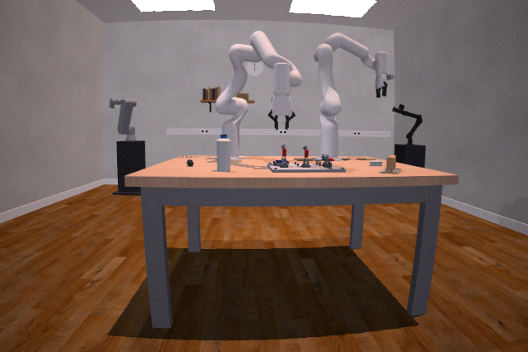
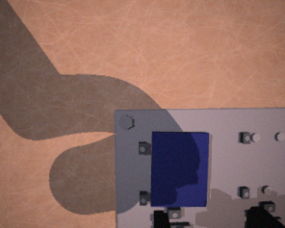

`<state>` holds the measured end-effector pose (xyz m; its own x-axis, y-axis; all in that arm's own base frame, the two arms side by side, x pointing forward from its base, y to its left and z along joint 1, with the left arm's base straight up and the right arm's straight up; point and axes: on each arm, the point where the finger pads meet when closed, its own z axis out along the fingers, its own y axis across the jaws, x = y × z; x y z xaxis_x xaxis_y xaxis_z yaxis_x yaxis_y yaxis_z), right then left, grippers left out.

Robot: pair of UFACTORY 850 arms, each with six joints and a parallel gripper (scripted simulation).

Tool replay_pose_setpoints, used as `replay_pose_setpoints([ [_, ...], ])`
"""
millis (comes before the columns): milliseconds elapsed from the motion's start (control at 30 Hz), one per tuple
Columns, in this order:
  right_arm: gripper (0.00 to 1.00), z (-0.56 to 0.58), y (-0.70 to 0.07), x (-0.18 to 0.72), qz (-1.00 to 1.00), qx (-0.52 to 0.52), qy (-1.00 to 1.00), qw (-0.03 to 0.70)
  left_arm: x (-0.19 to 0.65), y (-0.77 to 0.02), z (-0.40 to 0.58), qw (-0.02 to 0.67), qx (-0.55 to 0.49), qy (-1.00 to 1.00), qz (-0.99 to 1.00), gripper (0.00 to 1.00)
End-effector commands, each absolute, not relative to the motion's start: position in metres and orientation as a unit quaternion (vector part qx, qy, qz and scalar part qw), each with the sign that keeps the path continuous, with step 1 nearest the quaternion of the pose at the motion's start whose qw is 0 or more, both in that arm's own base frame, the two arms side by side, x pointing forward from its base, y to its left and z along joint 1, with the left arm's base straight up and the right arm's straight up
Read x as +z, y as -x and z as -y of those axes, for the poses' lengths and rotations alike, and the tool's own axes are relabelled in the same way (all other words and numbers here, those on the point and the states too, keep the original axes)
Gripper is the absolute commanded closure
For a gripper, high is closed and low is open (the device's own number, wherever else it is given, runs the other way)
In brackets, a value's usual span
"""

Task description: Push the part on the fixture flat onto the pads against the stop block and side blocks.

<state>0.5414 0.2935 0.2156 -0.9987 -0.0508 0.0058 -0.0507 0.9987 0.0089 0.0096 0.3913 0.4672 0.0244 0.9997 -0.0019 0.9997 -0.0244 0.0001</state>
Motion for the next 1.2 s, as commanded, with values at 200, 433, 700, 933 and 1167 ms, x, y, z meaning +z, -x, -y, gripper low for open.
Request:
replay_pose_setpoints([
  [200,0.52,-0.2939,-0.5421,0.2167,1.000,-0.005,-0.025,0.002,0.4680,-0.0096,-0.3917,0.000,0.000,-0.716,-0.698,0.00],
  [433,0.52,-0.2939,-0.5421,0.2167,1.000,-0.005,-0.025,0.002,0.4680,-0.0096,-0.3917,0.000,0.000,-0.716,-0.698,0.00],
  [700,0.52,-0.2939,-0.5421,0.2167,1.000,-0.005,-0.025,0.002,0.4680,-0.0096,-0.3917,0.000,0.000,-0.716,-0.698,0.00],
  [933,0.52,-0.2939,-0.5421,0.2167,1.000,-0.005,-0.025,0.002,0.4680,-0.0096,-0.3917,0.000,0.000,-0.716,-0.698,0.00],
  [1167,1.00,-0.2939,-0.5421,0.2167,1.000,-0.005,-0.025,0.002,0.4680,-0.0096,-0.3917,0.000,0.000,-0.716,-0.698,0.00],
])
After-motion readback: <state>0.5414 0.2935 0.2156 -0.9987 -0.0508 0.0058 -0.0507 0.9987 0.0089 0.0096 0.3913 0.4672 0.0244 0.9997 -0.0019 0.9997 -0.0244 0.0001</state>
